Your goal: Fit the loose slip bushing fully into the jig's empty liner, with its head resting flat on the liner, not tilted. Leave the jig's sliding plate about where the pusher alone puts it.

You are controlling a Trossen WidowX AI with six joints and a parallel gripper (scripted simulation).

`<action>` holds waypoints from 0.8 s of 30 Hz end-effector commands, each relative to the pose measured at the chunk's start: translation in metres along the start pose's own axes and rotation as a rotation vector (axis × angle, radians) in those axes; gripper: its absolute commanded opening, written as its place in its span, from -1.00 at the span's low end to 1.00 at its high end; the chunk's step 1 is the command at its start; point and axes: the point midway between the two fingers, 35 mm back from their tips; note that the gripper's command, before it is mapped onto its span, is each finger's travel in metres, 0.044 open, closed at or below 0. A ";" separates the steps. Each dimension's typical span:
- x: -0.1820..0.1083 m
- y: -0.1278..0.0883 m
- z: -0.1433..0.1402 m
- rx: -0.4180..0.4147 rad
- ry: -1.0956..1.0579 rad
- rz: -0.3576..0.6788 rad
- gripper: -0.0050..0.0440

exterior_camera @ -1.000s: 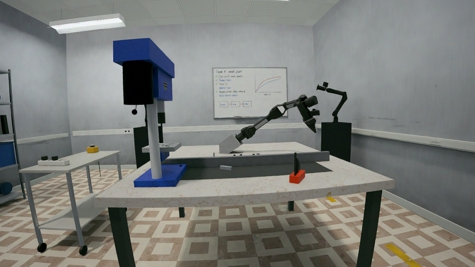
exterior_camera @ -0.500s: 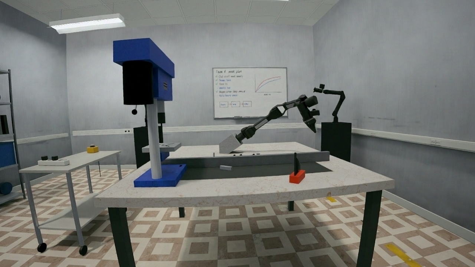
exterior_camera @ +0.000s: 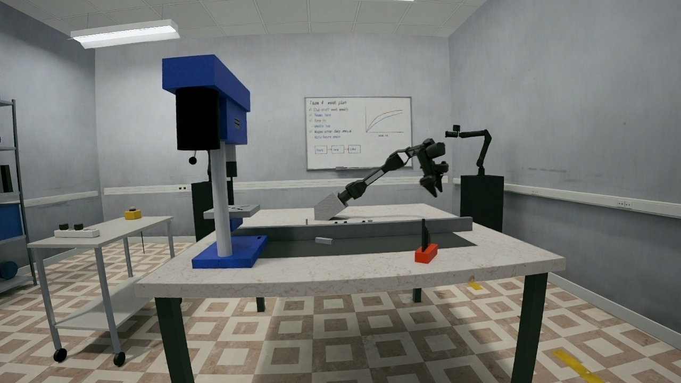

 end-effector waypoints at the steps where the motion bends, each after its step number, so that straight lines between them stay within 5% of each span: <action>1: -0.036 -0.008 -0.024 -0.080 0.214 0.017 1.00; 4: -0.045 -0.009 -0.030 -0.093 0.270 0.025 1.00; 13: -0.160 -0.021 -0.072 -0.240 0.889 0.096 1.00; 19: -0.245 -0.029 -0.073 -0.328 1.308 0.130 1.00; 24: -0.280 -0.031 -0.066 -0.362 1.487 0.144 1.00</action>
Point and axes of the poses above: the point midway between the two fingers, 35 mm back from their tips, its own y axis out along the fingers, its own z axis across the jaws, x = y × z, and after that the axes turned 4 degrees about -y, right-handed
